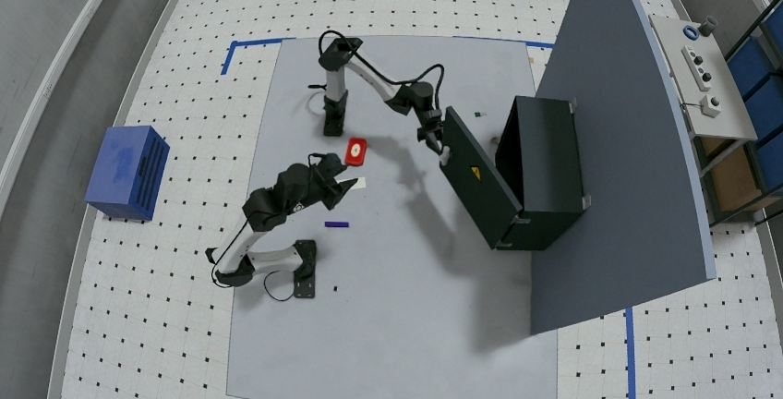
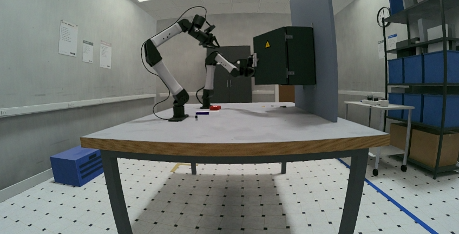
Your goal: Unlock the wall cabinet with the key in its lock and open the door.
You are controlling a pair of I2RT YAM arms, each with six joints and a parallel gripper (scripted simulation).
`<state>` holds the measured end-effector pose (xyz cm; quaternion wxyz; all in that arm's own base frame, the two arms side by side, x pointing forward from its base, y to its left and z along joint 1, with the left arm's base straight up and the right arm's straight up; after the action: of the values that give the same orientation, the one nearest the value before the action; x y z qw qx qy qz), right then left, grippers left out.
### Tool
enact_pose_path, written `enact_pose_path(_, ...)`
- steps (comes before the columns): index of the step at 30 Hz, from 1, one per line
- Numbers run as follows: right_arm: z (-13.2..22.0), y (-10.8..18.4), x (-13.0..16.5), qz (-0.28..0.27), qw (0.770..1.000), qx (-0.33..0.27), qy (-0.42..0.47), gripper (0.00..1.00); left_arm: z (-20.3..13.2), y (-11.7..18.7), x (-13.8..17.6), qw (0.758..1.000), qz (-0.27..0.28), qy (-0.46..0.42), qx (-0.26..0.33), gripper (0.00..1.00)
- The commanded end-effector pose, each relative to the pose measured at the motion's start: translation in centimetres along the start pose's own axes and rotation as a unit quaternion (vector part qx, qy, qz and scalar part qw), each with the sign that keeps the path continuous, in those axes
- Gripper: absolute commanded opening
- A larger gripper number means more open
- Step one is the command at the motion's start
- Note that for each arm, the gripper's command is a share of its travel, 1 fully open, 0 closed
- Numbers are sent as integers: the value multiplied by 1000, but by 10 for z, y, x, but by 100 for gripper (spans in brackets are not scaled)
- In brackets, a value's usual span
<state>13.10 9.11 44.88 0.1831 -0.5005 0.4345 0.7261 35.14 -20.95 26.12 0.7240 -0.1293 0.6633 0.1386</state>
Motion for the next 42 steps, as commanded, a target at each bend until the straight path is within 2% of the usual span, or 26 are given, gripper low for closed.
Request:
enact_pose_path(1,0,4,-2,-11,1000,-1,1,44,1,-2,-1,1000,-3,-8,0,18)
enact_pose_path(9,0,4,-2,-11,1000,-1,1,44,0,-1,0,1000,-3,-7,0,9)
enact_pose_path(10,0,4,-2,-11,1000,-1,1,44,0,0,1,1000,-2,-6,0,0)
enact_pose_path(11,0,4,-2,-11,1000,-1,1,44,0,0,2,1000,-1,-5,0,0)
enact_pose_path(12,0,4,-2,-11,1000,-1,1,44,0,1,2,1000,0,-4,0,7)
enact_pose_path(14,0,4,-2,-11,1000,-1,1,44,-11,1,-6,1000,-8,-13,-12,7)
enact_pose_path(27,0,4,-2,-11,1000,-1,1,44,-68,-12,-8,996,3,-8,-87,7)
enact_pose_path(36,0,4,-2,-11,1000,-1,1,44,-112,-31,-5,989,18,-4,-147,7)
enact_pose_path(42,0,4,-2,-11,1000,-1,1,44,-129,-45,-5,985,27,-3,-173,7)
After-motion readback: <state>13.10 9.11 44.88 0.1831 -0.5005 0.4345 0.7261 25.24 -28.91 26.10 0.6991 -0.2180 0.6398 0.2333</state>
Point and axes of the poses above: on each arm, the point where the finger pads meet when closed, its own y axis back along the fingers, its own z axis across the jaws, x = y × z, the point moved 10 cm from there along y, back along the fingers, and after that the axes turned 5 degrees about -y, right-handed, at the moved point
